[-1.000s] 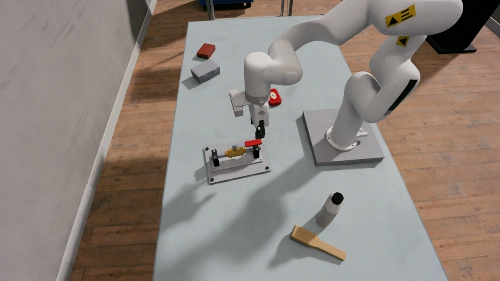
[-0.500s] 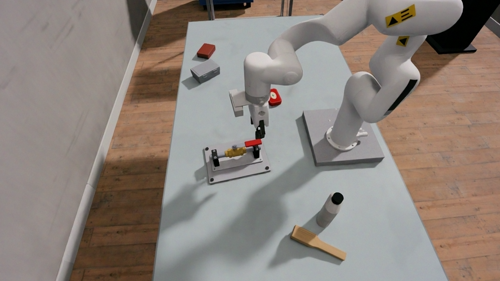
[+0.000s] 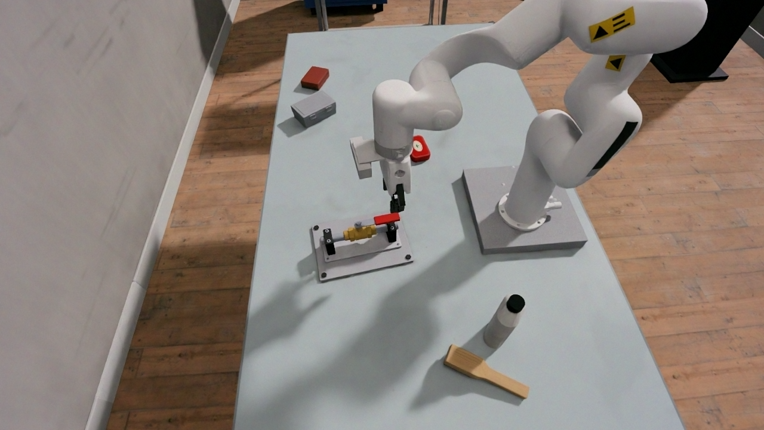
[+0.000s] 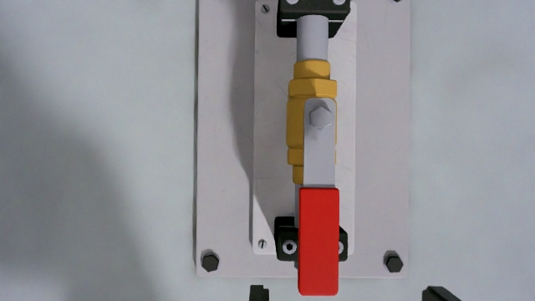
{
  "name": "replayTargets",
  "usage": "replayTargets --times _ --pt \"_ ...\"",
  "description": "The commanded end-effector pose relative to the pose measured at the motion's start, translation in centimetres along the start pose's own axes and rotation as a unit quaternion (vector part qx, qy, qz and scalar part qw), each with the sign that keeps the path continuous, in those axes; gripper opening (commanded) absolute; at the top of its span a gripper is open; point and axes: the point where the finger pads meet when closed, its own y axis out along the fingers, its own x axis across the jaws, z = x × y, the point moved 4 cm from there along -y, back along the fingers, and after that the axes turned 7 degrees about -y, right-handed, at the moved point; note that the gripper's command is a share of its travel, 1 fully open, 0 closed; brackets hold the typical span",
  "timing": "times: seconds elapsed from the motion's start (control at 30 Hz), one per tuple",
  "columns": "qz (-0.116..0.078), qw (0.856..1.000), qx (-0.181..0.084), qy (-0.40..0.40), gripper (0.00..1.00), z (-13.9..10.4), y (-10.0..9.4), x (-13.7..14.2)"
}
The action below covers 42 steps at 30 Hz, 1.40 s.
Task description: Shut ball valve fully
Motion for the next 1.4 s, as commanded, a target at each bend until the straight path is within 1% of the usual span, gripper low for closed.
replayTargets --times 0.0,0.43,0.93,1.0,1.37 --pt "0.0 1.0 0.002 0.0 0.69 0.1 -0.1 0.0" --pt "0.0 1.0 0.002 0.0 0.69 0.1 0.7 0.0" --pt "0.0 1.0 0.002 0.0 0.69 0.1 3.1 0.0" --pt "0.0 1.0 0.002 0.0 0.69 0.1 3.1 0.0" --pt "0.0 1.0 0.002 0.0 0.69 0.1 4.8 0.0"
